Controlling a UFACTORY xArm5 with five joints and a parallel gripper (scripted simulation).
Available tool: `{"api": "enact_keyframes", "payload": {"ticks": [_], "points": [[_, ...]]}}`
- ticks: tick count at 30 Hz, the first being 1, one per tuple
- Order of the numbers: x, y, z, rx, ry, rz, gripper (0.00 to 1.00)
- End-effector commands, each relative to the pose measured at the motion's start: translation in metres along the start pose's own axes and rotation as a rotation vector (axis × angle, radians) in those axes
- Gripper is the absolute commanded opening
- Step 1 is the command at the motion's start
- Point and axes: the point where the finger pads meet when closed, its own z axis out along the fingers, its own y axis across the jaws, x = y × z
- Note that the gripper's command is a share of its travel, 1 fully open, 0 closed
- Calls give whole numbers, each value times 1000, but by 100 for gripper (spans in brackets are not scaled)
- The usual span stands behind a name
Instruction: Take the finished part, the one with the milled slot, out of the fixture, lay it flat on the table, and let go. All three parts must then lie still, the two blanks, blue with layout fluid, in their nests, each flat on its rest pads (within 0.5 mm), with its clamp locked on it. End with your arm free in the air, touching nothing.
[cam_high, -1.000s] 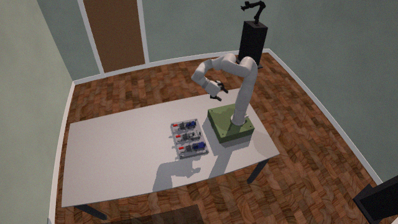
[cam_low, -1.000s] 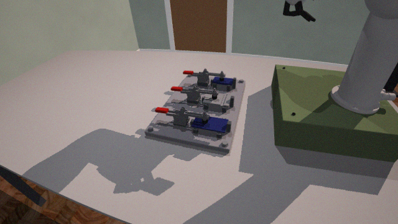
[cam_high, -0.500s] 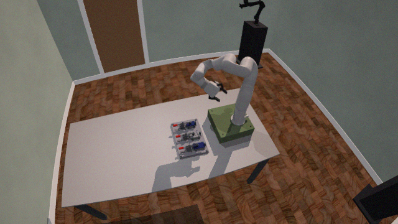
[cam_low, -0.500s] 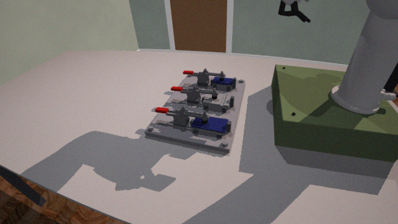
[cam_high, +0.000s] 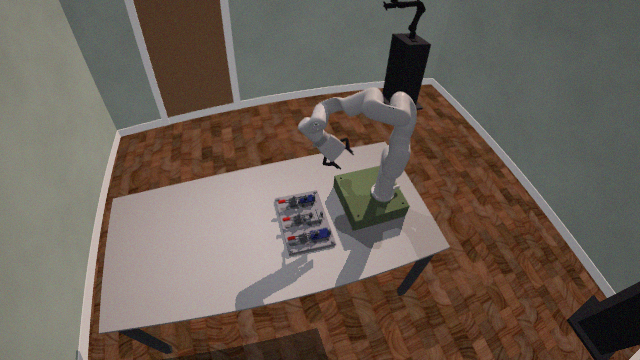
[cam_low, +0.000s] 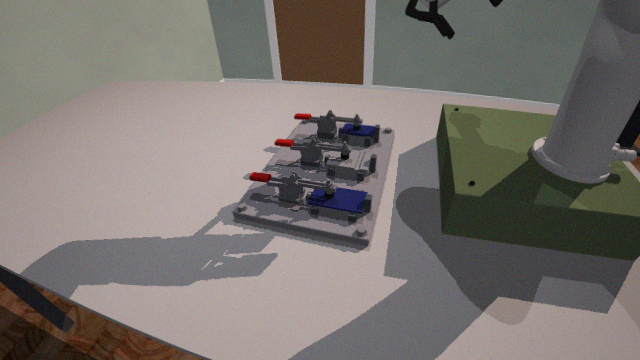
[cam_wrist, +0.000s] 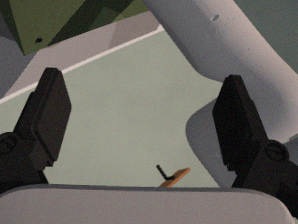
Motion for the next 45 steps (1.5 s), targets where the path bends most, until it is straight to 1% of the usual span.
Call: {"api": "enact_keyframes", "payload": {"ticks": [1, 7, 9, 10, 13, 18, 24, 26, 27, 30, 41, 43, 44, 45], "points": [[-2, -20, -12, 44, 86, -138, 100], [-10, -46, -28, 89, 201, -332, 100], [-10, -46, -28, 89, 201, -332, 100], [-16, -58, -37, 107, 256, -426, 100], [-20, -67, -43, 119, 297, -494, 100], [-34, -87, -59, 142, 397, -661, 100], [-55, -110, -77, 161, 515, -858, 100], [-55, -110, -77, 161, 515, -858, 100], [-67, -121, -86, 168, 573, -952, 100], [-76, -128, -92, 171, 616, -1021, 100], [-134, -160, -123, 173, 846, -1380, 100], [-134, -160, -123, 173, 846, -1380, 100], [-139, -163, -125, 172, 865, -1408, 100], [-145, -175, -115, 152, 908, -1499, 100]]}}
